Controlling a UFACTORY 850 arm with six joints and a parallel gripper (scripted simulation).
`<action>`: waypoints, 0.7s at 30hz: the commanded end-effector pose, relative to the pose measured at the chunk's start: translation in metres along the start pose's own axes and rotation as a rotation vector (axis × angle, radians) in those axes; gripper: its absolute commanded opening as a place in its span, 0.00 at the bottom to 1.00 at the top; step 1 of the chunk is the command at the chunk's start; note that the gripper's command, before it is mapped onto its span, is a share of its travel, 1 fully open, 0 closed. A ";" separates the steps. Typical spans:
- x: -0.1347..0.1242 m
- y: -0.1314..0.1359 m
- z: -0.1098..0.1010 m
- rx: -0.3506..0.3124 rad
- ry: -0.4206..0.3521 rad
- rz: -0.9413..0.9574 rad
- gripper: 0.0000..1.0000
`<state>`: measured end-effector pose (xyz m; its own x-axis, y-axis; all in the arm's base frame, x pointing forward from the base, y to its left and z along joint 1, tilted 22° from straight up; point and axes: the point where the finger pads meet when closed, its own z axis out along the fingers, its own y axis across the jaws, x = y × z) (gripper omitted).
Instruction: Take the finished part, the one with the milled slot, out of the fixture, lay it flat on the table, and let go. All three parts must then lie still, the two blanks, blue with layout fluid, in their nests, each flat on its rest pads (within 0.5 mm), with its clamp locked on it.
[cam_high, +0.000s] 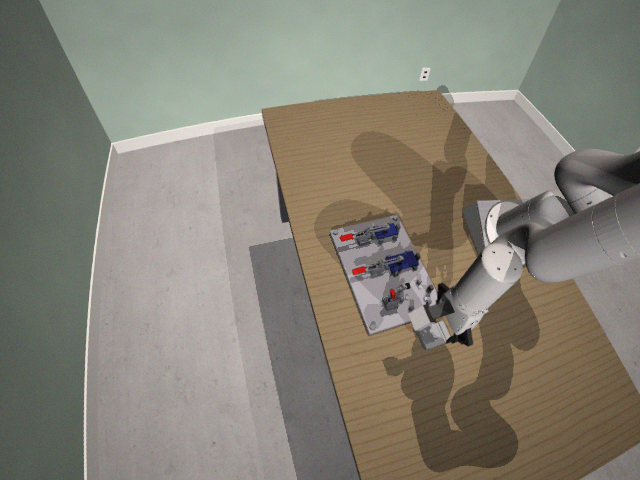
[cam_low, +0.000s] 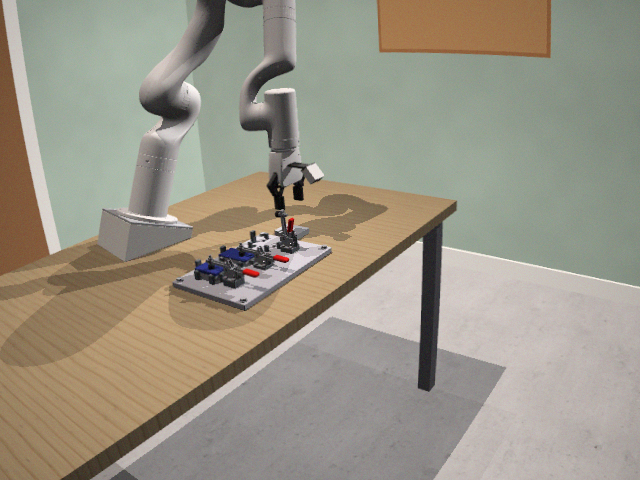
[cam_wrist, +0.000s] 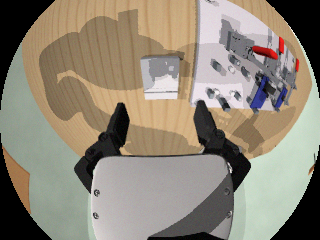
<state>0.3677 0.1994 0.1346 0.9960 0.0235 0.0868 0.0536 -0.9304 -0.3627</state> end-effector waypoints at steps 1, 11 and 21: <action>0.001 -0.001 -0.015 -0.004 -0.013 0.001 0.95; 0.001 -0.001 -0.023 -0.004 -0.013 0.001 0.95; 0.001 -0.001 -0.023 -0.004 -0.013 0.001 0.95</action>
<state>0.3662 0.1917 0.1555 0.9969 0.0269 0.0734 0.0516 -0.9320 -0.3588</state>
